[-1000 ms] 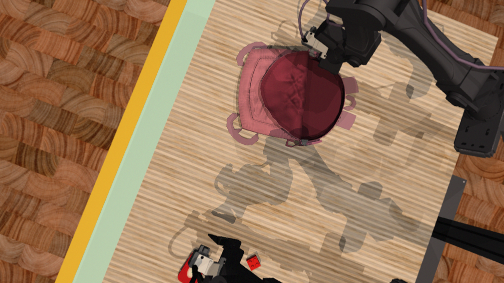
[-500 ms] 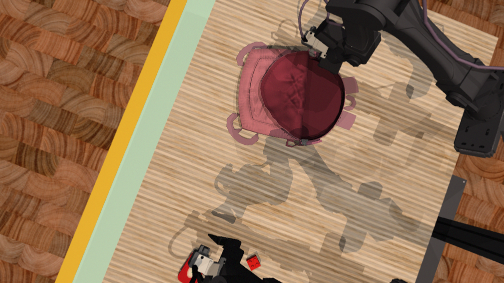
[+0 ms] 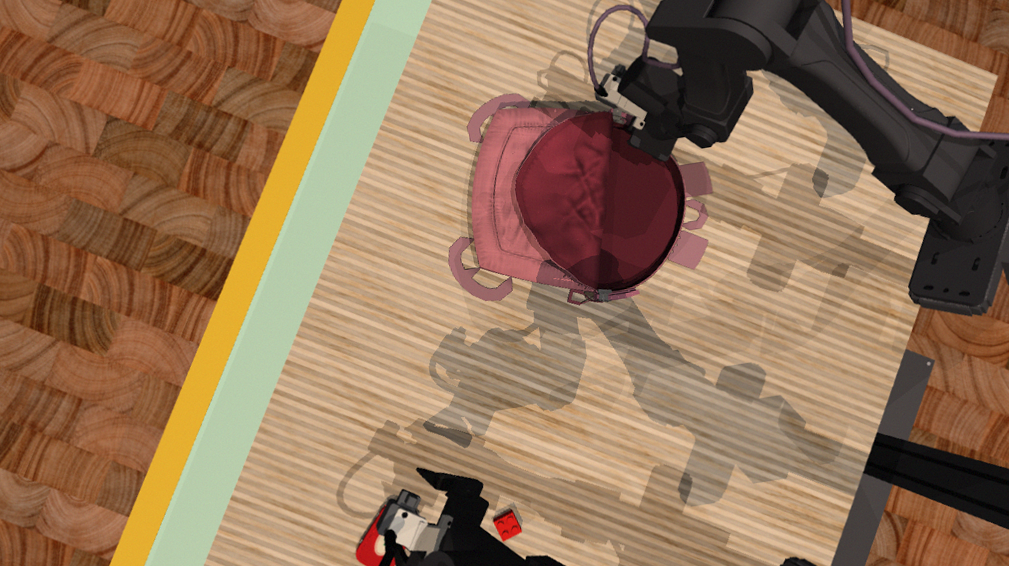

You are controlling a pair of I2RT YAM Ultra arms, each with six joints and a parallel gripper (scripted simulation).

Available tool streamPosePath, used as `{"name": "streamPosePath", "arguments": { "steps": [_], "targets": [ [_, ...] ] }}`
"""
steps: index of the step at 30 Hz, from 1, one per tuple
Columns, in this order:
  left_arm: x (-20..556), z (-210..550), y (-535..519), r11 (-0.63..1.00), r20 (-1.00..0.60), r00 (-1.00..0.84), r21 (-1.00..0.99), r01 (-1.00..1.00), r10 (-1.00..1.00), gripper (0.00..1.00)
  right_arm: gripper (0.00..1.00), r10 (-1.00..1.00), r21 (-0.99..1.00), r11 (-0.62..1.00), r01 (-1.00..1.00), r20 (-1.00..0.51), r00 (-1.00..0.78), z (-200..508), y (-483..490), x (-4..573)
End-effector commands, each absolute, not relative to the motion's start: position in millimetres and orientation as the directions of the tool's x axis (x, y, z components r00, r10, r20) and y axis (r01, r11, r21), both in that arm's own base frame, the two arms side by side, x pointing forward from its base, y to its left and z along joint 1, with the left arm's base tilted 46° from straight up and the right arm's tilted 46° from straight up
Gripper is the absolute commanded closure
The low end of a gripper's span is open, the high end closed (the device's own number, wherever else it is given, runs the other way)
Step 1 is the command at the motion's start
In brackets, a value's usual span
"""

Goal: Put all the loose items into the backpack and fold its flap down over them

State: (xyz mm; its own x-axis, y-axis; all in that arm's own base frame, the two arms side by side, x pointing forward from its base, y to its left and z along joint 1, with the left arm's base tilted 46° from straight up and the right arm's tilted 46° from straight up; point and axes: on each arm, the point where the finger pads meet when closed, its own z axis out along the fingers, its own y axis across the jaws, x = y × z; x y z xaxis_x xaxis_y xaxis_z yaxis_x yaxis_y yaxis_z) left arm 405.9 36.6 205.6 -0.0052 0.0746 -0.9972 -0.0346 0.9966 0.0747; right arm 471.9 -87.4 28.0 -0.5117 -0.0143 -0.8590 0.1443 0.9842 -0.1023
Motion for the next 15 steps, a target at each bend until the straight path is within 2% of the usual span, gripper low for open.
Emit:
{"name": "streamPosePath", "arguments": {
  "steps": [1, 15],
  "targets": [
    [406, 209, 37, 0.997, -0.997, 0.002, 0.075, -0.035, 0.076, 0.1, 0.89, -0.033, -0.057, 0.998, 0.021, -0.801, -0.598, -3, -35, 460],
    [406, 209, 37, 0.997, -0.997, 0.002, 0.075, -0.035, 0.076, 0.1, 0.89, -0.036, -0.059, 0.998, 0.023, -0.821, -0.57, 8, 5, 476]
  ]
}}
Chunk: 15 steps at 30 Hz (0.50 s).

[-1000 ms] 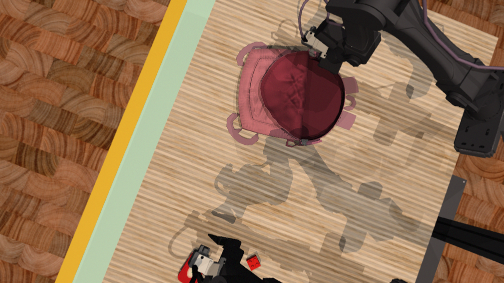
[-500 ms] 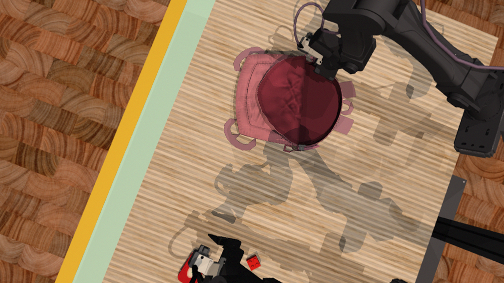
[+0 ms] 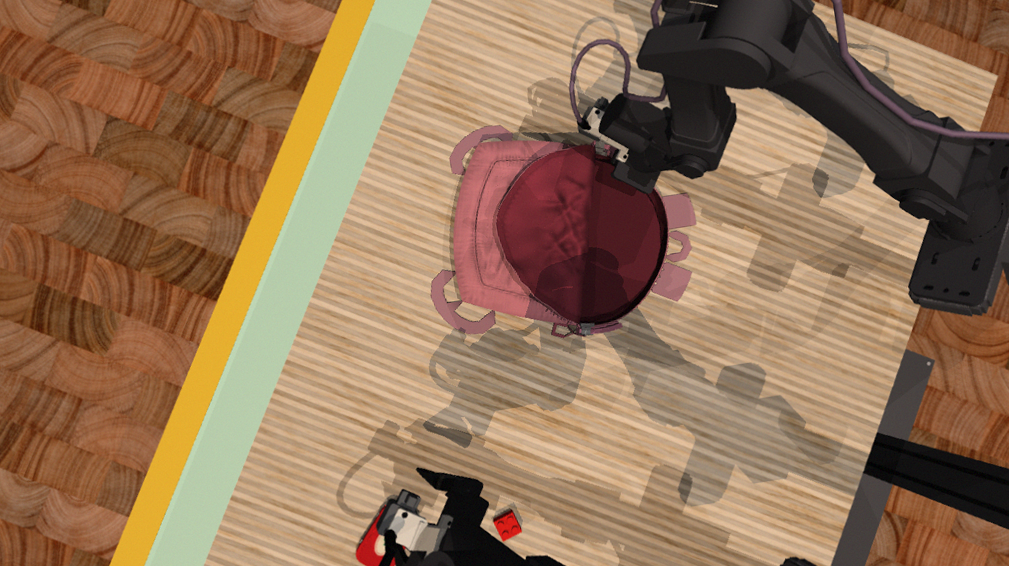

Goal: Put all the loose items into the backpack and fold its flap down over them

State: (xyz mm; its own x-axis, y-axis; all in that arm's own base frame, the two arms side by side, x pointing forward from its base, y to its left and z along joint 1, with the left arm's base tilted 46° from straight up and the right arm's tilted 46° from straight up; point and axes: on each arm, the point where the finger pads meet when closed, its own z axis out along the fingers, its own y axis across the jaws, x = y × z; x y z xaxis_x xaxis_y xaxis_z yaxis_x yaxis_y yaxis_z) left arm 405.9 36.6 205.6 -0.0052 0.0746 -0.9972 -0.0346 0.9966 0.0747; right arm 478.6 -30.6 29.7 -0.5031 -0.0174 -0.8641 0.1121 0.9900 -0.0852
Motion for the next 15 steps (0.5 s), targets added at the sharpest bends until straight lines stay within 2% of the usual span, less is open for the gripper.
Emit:
{"name": "streamPosePath", "arguments": {
  "steps": [1, 15],
  "targets": [
    [406, 209, 37, 0.997, -0.997, 0.002, 0.075, -0.035, 0.076, 0.1, 0.89, -0.036, -0.059, 0.998, 0.023, -0.821, -0.57, 8, 8, 476],
    [406, 209, 37, 0.997, -0.997, 0.002, 0.075, -0.035, 0.076, 0.1, 0.89, -0.051, -0.072, 0.997, 0.014, -0.82, -0.57, 6, 40, 477]
  ]
}}
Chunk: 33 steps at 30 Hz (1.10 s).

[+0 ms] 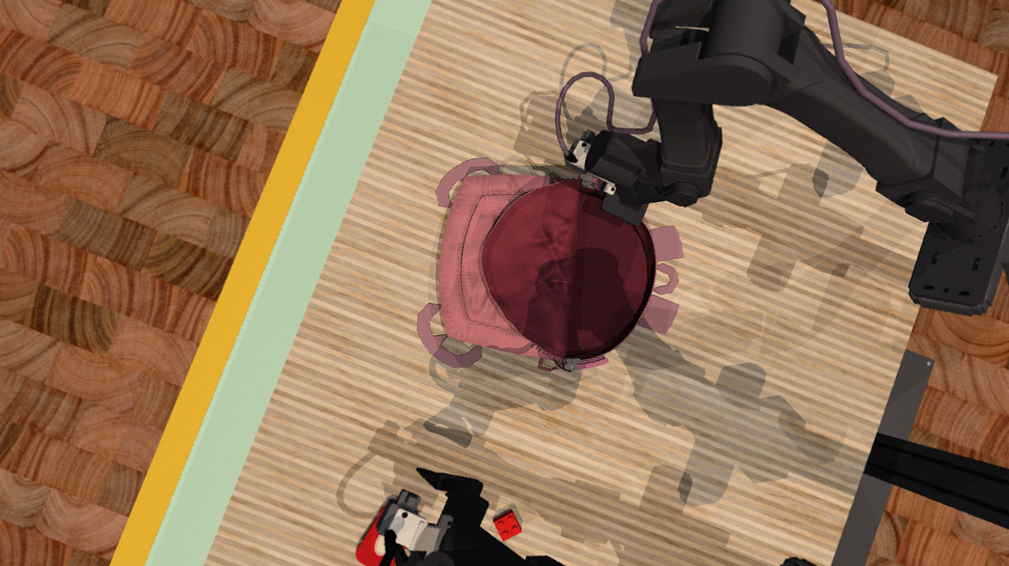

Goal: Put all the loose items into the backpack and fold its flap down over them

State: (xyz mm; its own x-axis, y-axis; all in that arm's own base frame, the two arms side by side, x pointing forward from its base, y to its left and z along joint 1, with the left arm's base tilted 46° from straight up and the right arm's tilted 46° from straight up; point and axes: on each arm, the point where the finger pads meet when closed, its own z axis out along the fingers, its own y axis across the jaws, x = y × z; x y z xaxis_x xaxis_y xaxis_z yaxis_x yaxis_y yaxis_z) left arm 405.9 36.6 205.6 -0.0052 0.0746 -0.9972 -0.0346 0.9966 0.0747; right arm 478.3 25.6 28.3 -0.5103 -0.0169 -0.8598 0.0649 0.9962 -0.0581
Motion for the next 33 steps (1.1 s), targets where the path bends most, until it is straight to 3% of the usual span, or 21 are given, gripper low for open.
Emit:
{"name": "streamPosePath", "arguments": {
  "steps": [1, 33],
  "targets": [
    [406, 209, 37, 0.997, -0.997, 0.002, 0.075, -0.035, 0.076, 0.1, 0.89, -0.051, -0.072, 0.997, 0.014, -0.82, -0.57, 5, 41, 476],
    [406, 209, 37, 0.997, -0.997, 0.002, 0.075, -0.035, 0.076, 0.1, 0.89, -0.056, -0.079, 0.997, 0.011, -0.794, -0.605, -14, 39, 456]
  ]
}}
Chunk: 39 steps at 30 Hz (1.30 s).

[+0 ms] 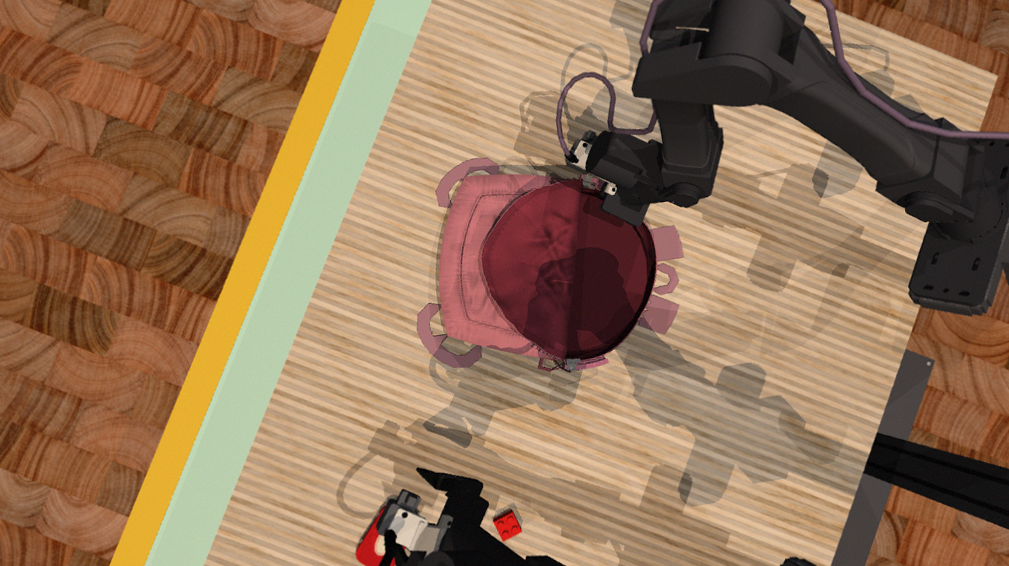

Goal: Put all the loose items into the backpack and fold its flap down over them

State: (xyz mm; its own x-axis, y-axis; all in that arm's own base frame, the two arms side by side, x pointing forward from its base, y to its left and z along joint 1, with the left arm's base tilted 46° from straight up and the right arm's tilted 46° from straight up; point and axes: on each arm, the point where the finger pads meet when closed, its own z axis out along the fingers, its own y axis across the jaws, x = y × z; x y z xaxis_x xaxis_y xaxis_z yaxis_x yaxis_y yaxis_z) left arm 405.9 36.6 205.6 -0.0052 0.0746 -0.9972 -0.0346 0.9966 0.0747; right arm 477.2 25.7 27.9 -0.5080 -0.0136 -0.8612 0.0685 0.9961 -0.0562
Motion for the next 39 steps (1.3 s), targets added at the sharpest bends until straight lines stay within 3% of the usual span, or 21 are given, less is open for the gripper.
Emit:
{"name": "streamPosePath", "arguments": {
  "steps": [1, 39],
  "targets": [
    [406, 209, 37, 0.997, -0.997, 0.002, 0.075, -0.035, 0.076, 0.1, 0.89, -0.056, -0.079, 0.997, 0.011, -0.794, -0.605, -14, 39, 456],
    [406, 209, 37, 0.997, -0.997, 0.002, 0.075, -0.035, 0.076, 0.1, 0.89, -0.037, -0.069, 0.997, 0.036, -0.826, -0.562, 12, 31, 476]
  ]
}}
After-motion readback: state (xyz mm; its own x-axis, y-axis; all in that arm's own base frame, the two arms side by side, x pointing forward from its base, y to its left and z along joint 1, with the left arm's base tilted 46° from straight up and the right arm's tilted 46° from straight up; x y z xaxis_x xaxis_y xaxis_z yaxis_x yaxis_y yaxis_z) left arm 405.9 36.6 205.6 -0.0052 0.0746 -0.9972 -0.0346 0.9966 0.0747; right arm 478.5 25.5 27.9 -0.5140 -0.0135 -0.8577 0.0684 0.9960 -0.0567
